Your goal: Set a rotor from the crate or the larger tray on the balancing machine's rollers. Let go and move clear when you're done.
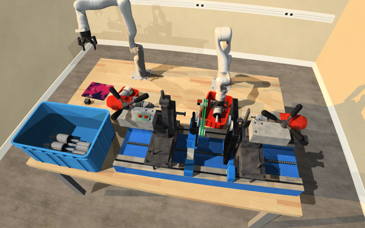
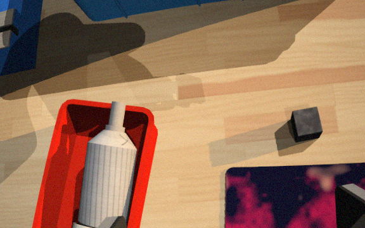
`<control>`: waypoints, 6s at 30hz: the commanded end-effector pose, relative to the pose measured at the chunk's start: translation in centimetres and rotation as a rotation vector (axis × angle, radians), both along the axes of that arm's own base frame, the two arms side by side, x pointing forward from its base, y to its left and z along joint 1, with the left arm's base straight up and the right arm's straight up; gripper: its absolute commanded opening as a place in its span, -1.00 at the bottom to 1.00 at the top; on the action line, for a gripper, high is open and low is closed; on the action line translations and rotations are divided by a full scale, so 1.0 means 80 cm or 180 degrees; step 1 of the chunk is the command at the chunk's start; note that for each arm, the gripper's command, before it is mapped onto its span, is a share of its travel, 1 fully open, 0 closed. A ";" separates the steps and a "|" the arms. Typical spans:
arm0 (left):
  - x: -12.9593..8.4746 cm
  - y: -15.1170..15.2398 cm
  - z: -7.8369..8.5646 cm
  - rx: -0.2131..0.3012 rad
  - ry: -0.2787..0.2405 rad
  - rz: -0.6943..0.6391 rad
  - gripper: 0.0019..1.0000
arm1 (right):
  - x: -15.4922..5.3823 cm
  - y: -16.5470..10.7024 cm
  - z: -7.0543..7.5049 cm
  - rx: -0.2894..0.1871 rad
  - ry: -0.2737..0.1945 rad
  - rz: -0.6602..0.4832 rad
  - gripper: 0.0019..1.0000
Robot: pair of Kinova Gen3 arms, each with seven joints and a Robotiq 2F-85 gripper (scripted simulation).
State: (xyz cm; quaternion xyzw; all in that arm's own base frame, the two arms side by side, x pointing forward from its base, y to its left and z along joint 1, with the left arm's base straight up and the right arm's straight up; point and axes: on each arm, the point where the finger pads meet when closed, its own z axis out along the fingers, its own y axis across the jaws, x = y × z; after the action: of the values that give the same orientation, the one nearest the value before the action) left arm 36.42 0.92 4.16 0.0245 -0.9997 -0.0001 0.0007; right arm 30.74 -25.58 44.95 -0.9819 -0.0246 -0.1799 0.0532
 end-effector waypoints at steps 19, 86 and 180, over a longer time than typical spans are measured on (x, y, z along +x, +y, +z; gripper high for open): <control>0.001 0.000 -0.013 -0.0001 -0.0005 0.0000 -0.80 | 0.000 0.000 0.001 -0.0003 -0.0004 0.0000 1.00; 0.001 0.000 -0.009 -0.0001 -0.0005 0.0000 -0.80 | 0.000 0.000 0.001 -0.0003 -0.0004 0.0000 1.00; 0.002 0.000 0.118 0.0019 -0.0022 -0.0032 -0.80 | 0.000 0.000 0.001 -0.0003 -0.0004 0.0000 1.00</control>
State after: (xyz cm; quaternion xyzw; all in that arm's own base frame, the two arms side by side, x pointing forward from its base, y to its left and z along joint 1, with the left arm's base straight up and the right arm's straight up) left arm 36.47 0.89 13.41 0.0211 -0.9998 -0.0021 -0.0007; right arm 30.74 -25.58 44.95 -0.9819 -0.0246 -0.1799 0.0532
